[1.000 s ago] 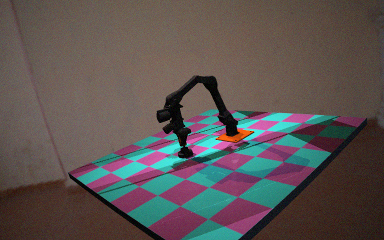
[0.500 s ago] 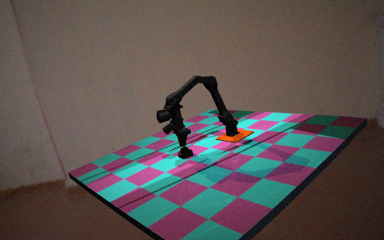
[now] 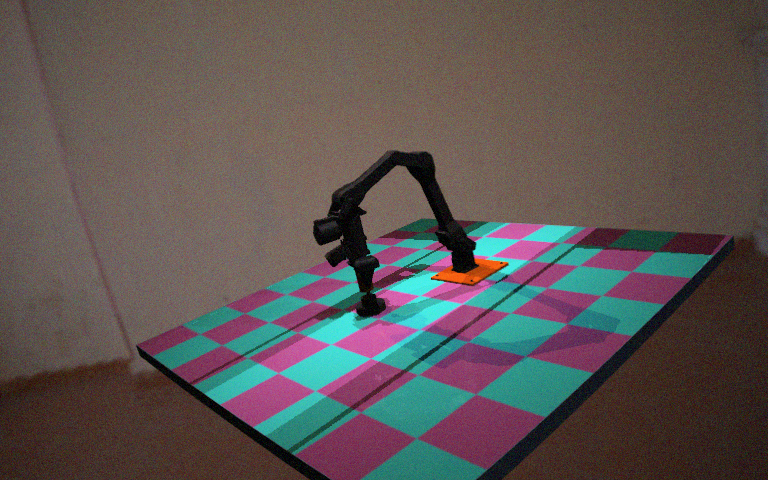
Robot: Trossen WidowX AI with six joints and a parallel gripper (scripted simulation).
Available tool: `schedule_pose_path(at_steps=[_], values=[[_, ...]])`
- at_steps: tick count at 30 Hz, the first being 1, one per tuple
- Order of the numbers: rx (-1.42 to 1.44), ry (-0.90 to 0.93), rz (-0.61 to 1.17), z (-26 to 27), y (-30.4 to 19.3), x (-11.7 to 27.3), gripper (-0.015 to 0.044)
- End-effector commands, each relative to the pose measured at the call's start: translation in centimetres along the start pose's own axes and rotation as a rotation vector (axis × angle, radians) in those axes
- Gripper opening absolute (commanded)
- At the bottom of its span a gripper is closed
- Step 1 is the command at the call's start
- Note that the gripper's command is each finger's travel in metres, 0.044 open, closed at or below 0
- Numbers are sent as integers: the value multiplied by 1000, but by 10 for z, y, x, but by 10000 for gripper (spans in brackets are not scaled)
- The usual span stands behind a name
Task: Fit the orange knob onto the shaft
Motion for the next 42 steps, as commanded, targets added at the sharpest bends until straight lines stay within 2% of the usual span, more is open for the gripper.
schedule_pose_path(at_steps=[1,31,38,42], values=[[-110,0,-2,1,2,0,0],[-110,0,-2,0,0,1,0],[-309,0,-2,1,2,1,0],[-320,1,-2,2,3,0,0]])
Point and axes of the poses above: the point midway between the two fingers, 35 mm back from their tips, its own x axis back along the fingers, its own z axis across the jaws, y = z × x, the point moved 4 cm from there along x, back along the fingers, and after that the axes turned 10 degrees about -x, right-handed, at the moved point
